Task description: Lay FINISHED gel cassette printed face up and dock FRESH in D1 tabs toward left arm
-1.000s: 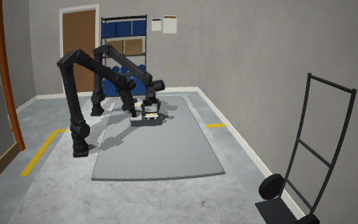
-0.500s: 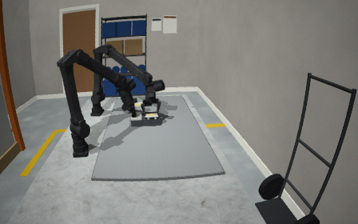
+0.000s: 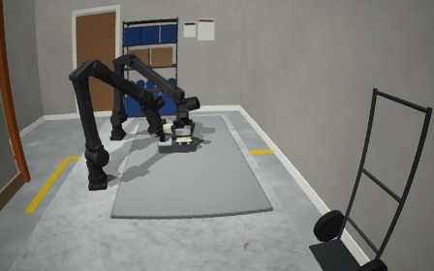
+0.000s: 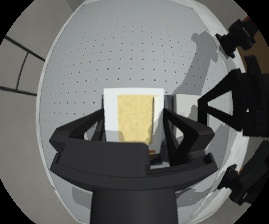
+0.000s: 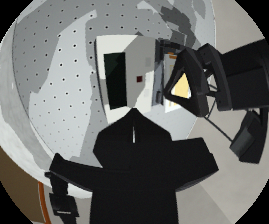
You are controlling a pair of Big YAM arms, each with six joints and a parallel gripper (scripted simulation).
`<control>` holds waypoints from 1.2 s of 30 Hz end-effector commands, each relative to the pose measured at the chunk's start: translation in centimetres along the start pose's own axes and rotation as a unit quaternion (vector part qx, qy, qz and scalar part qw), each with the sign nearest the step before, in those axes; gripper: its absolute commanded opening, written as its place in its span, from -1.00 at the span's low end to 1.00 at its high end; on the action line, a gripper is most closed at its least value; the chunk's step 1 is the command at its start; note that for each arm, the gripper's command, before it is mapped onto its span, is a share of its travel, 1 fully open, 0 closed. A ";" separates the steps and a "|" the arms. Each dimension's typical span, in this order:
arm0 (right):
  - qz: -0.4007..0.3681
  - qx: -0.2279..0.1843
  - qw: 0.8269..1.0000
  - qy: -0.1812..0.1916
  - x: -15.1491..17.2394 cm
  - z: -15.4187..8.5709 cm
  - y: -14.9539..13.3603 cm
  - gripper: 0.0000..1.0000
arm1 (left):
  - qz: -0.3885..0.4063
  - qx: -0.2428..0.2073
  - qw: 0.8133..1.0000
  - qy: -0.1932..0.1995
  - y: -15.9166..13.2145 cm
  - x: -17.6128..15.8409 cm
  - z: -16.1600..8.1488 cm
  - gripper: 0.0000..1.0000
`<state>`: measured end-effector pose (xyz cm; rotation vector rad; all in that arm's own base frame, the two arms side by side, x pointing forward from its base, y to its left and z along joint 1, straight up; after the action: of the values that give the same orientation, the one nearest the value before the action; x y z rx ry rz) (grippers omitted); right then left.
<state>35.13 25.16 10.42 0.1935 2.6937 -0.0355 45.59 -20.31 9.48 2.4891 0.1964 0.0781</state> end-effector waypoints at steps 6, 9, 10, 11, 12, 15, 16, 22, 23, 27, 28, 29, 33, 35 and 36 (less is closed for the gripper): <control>0.004 0.000 1.000 -0.001 -0.2 0.8 0.1 -1.00 | 0.002 -0.001 1.000 0.002 0.5 0.3 -0.5 -1.00; 0.004 0.000 1.000 -0.001 -0.1 0.9 0.1 -1.00 | 0.002 -0.001 1.000 0.002 0.5 0.3 -0.5 -1.00; 0.004 0.000 1.000 -0.001 -0.1 1.0 0.1 -1.00 | 0.002 -0.001 1.000 0.002 0.5 0.3 -0.5 -1.00; 0.004 0.000 1.000 -0.001 -0.1 1.0 0.1 -1.00 | 0.002 -0.001 1.000 0.002 0.5 0.3 -0.5 -1.00; 0.004 0.000 1.000 -0.001 -0.1 1.0 0.1 -1.00 | 0.002 -0.001 1.000 0.002 0.5 0.3 -0.5 -1.00; 0.004 0.000 1.000 -0.001 0.0 1.1 0.1 -1.00 | 0.002 -0.001 1.000 0.002 0.5 0.3 -0.5 -1.00; 0.004 0.000 1.000 -0.001 0.0 1.2 0.1 -1.00 | 0.002 -0.001 1.000 0.002 0.5 0.3 -0.5 -1.00; 0.004 0.000 1.000 -0.001 0.1 1.3 0.1 -1.00 | 0.002 -0.001 1.000 0.002 0.5 0.3 -0.5 -1.00; 0.004 0.000 1.000 -0.001 0.1 1.4 0.1 -1.00 | 0.002 -0.001 1.000 0.002 0.5 0.3 -0.5 -1.00; 0.004 0.000 1.000 -0.001 0.2 1.5 0.1 -1.00 | 0.002 -0.001 1.000 0.002 0.5 0.3 -0.5 -1.00; 0.004 0.000 1.000 -0.001 0.2 1.5 0.1 -1.00 | 0.002 -0.001 1.000 0.002 0.5 0.3 -0.5 -1.00; 0.004 0.000 1.000 -0.001 0.2 1.6 0.1 -1.00 | 0.002 -0.001 1.000 0.002 0.5 0.3 -0.5 -1.00; 0.004 0.000 1.000 -0.001 0.3 1.8 0.1 -1.00 | 0.002 -0.001 1.000 0.002 0.5 0.3 -0.5 -1.00; 0.004 0.000 1.000 -0.001 0.3 1.8 0.1 -1.00 | 0.002 -0.001 1.000 0.002 0.5 0.3 -0.5 -1.00; 0.004 0.000 1.000 -0.001 0.4 1.8 0.1 -1.00 | 0.002 -0.001 1.000 0.002 0.5 0.3 -0.5 -1.00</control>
<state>35.27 25.29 9.59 0.1952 2.6876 -0.0269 45.59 -20.31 9.48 2.4891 0.1964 0.0781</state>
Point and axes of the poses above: on each arm, the point where the finger pads meet when closed, its own z axis out along the fingers, its own x axis across the jaws, y = z × x, the point moved 2 cm from there along -z, back along the fingers
